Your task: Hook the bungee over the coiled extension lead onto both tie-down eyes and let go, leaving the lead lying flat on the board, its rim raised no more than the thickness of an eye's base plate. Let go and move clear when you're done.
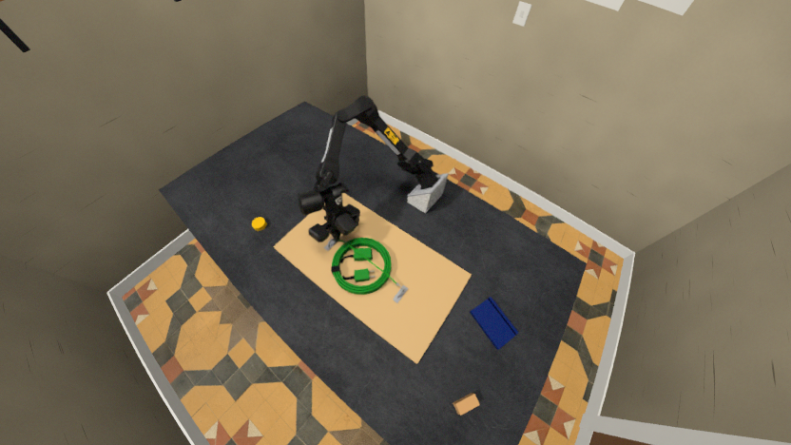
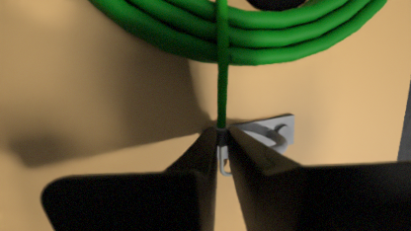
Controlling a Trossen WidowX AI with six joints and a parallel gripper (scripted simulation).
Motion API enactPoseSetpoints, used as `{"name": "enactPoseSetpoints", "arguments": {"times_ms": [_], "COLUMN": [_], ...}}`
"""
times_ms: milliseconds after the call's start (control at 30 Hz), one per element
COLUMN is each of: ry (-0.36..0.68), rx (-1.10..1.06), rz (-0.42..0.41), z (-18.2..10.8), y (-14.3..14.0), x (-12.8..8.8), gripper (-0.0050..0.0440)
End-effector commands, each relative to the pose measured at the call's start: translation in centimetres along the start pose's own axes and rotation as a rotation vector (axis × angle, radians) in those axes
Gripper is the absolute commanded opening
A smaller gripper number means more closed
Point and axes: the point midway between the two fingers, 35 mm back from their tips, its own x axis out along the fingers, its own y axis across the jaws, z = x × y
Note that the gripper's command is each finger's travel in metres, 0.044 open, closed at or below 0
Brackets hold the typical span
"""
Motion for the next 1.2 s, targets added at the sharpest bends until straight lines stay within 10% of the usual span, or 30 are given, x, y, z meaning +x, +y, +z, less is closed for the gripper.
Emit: {"name": "enactPoseSetpoints", "arguments": {"times_ms": [0,1167], "ry": [0.086,0.077], "rx": [0.082,0.049], "rz": [-0.004,0.000], "z": [-3.5,-1.3], "y": [-0.5,-0.6], "x": [-0.1,0.2], "gripper": [-0.0050,-0.0050]}}
